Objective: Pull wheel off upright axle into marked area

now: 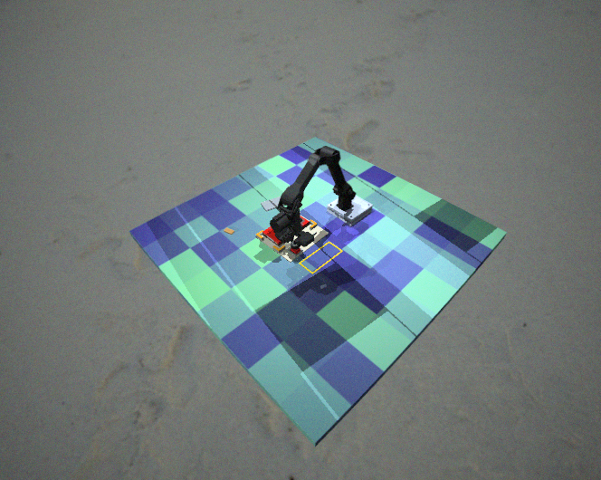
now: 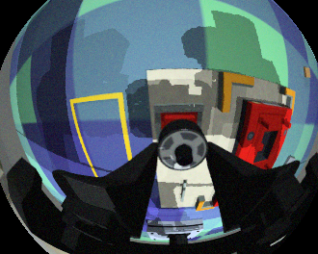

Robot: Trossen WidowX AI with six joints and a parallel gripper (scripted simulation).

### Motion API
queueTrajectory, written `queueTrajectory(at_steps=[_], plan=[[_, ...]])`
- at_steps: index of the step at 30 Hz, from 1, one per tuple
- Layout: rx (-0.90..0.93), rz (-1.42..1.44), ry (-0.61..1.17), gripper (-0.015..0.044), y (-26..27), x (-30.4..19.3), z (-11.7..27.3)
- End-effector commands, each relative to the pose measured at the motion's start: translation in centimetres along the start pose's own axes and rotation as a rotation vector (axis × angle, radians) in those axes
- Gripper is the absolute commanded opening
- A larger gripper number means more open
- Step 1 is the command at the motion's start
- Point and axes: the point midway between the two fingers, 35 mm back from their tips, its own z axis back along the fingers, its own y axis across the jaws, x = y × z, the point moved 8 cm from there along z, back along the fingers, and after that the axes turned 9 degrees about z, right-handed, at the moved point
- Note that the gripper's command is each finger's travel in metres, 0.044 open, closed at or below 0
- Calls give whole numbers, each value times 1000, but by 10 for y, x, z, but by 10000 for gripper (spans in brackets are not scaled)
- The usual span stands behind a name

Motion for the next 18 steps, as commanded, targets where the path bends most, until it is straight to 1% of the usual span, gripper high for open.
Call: queueTrajectory(at_steps=[1, 18], plan=[[-4, -4, -22, 0, 1, -3, 20], [-4, -4, -24, 0, 1, -4, 25]])
